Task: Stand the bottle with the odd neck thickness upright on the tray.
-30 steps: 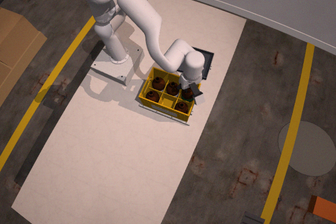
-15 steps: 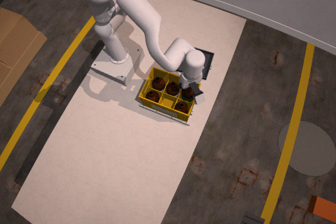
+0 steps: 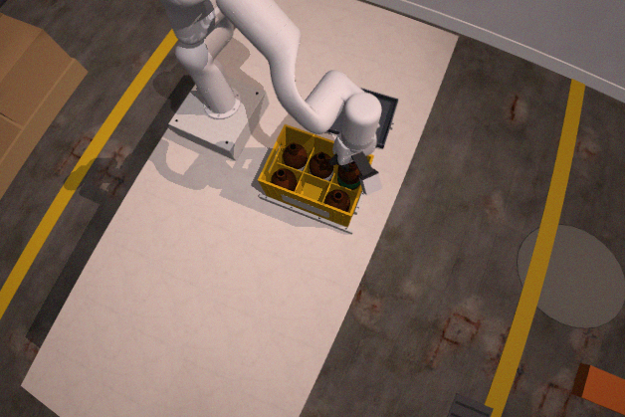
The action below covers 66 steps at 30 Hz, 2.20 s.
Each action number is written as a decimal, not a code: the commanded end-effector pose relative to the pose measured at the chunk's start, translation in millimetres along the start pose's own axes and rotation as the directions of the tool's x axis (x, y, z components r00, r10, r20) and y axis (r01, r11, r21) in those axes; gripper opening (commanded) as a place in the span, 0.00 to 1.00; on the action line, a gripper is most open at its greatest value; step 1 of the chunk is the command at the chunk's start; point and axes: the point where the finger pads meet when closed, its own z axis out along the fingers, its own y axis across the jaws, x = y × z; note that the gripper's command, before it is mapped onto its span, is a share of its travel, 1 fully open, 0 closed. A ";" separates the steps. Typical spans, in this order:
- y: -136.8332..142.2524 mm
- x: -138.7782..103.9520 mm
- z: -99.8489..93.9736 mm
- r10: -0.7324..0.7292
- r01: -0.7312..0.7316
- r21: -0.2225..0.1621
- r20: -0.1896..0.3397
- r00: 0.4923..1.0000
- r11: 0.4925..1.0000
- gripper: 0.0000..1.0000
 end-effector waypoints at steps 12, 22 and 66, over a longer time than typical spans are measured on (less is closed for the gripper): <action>-0.7 1.2 -4.0 0.000 0.000 0.003 -0.004 1.000 1.000 0.00; -0.4 1.2 -10.0 0.000 0.000 0.003 -0.004 1.000 1.000 0.00; 0.0 1.5 -42.0 0.000 0.000 0.003 -0.004 1.000 1.000 0.00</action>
